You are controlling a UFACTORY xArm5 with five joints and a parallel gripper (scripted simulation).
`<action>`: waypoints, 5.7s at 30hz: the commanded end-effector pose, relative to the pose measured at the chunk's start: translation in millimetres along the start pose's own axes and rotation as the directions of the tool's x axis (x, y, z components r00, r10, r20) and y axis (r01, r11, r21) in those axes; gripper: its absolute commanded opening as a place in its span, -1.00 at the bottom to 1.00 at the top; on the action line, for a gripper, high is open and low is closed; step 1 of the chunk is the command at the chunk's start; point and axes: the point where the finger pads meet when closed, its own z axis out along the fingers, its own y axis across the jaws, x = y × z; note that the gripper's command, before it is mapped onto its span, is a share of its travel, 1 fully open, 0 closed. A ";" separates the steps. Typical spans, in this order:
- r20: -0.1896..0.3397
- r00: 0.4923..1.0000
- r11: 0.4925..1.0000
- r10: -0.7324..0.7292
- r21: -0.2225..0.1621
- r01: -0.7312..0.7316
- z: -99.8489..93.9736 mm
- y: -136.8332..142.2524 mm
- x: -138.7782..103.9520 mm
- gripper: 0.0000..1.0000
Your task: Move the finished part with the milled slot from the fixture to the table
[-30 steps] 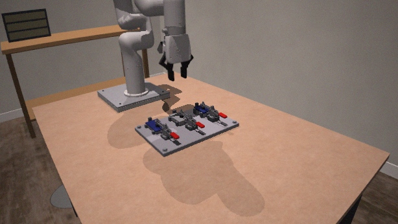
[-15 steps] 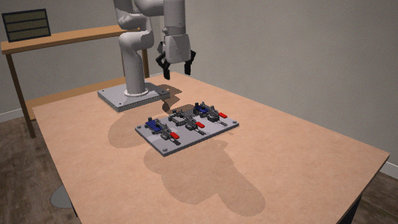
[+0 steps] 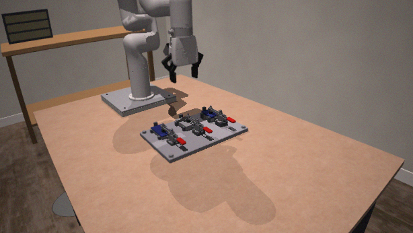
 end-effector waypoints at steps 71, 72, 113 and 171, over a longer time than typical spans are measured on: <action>0.004 1.000 1.000 0.000 0.000 0.000 -1.9 0.0 -1.0 -0.05; 0.004 1.000 1.000 0.000 0.000 0.000 -1.9 0.0 -1.0 -0.05; 0.003 1.000 1.000 0.000 0.000 0.000 -2.1 0.0 -1.0 -0.05; 0.003 1.000 1.000 0.000 0.000 0.000 57.8 0.2 -32.3 -0.05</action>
